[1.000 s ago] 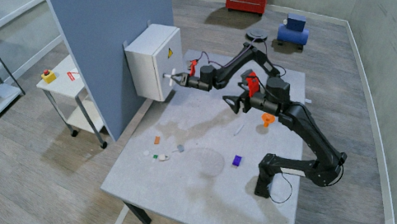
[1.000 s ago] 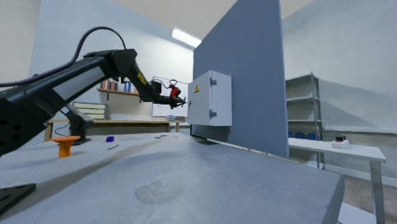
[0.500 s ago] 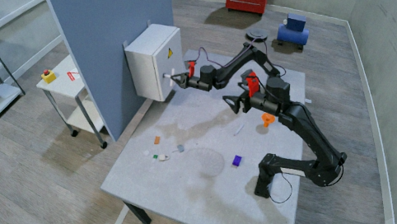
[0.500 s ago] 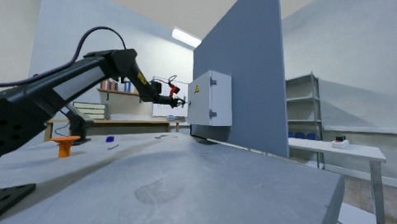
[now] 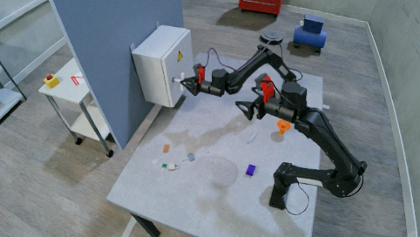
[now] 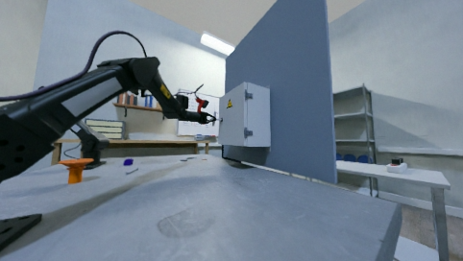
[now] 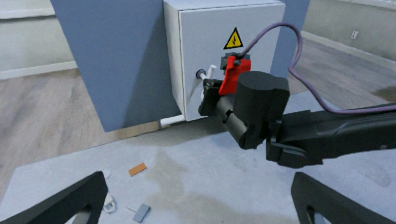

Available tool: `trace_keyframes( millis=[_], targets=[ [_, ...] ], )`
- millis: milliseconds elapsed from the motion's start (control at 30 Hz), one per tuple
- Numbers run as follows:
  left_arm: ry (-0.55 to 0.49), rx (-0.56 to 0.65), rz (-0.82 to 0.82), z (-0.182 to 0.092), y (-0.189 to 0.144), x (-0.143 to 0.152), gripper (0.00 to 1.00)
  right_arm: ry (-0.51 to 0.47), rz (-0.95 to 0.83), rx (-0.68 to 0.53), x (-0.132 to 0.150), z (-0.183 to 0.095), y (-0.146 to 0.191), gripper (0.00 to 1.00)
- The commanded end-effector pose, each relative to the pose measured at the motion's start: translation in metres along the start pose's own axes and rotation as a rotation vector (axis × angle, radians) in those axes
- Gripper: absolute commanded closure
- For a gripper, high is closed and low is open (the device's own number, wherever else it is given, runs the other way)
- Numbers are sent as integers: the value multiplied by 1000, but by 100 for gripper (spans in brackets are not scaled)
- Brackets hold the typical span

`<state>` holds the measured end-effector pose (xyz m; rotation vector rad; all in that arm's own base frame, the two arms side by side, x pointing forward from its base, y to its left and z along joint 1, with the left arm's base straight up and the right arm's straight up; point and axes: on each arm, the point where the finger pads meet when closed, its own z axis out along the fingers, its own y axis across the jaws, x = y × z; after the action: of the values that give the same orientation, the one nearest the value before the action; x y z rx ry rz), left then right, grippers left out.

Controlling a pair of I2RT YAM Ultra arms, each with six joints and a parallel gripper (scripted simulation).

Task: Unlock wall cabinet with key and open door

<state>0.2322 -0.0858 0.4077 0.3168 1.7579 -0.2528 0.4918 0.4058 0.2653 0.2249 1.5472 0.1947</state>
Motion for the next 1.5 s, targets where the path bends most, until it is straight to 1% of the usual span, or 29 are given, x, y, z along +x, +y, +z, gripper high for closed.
trace_keyframes(
  millis=[0,133,500,633,700,1100,1200,1267,1467],
  targets=[
    [-16,5,-2,0,-1,-4,0,-6,-123,-20,-22,-5,7,91],
    [-16,5,-2,0,-1,-4,0,-6,-136,-20,-21,-5,7,91],
    [-16,5,-2,0,-1,-4,0,-3,-245,-20,-22,-5,7,91],
    [-16,5,-2,0,-1,-4,0,4,-247,-63,-21,-17,4,91],
    [-16,5,-2,0,-1,-4,0,4,-247,-63,-21,-17,4,91],
    [-16,5,-2,0,-1,-4,0,18,-229,-230,-27,-51,-14,91],
    [-24,44,7,-2,-9,-12,0,27,-233,-272,-25,-59,-19,91],
    [-24,44,7,-2,-9,-12,0,27,-233,-272,-25,-59,-19,91],
    [-19,94,21,-2,-20,-18,0,38,-233,-357,-27,-76,-29,91]
  ],
)
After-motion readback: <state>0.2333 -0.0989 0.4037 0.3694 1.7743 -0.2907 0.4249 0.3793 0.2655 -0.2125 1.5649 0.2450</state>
